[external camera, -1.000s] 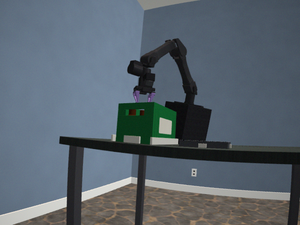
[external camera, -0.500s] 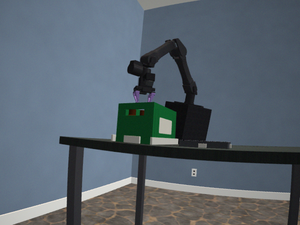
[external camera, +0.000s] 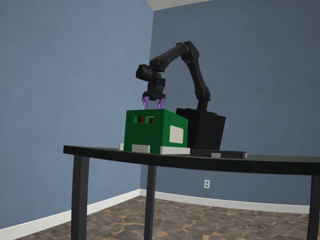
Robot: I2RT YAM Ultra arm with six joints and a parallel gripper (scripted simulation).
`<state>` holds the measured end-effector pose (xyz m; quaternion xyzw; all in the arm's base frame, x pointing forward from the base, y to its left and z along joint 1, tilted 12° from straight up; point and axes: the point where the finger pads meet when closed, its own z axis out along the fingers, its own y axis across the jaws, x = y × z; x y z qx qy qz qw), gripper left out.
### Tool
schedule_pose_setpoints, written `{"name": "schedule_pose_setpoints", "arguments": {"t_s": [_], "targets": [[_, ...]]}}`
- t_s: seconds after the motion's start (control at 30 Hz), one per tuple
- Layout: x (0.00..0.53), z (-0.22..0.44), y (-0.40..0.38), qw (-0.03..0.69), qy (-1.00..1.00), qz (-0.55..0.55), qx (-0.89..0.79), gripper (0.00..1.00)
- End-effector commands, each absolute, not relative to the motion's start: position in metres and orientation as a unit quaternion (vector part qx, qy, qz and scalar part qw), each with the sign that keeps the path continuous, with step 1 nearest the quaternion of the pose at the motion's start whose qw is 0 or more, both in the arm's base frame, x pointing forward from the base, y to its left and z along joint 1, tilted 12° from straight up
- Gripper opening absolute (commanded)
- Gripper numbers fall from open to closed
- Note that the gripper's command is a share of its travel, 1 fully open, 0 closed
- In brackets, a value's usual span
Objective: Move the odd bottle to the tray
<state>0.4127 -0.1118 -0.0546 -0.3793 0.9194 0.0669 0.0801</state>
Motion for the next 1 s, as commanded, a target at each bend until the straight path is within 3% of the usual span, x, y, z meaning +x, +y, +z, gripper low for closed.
{"name": "schedule_pose_setpoints", "arguments": {"t_s": [0.0, 0.97], "targets": [[0.4243, -0.0469, -0.1158, 0.1, 0.919, 0.058, -0.377, 0.61], [0.4239, -0.0493, -0.1172, 0.097, 0.919, 0.06, -0.376, 0.61]]}}
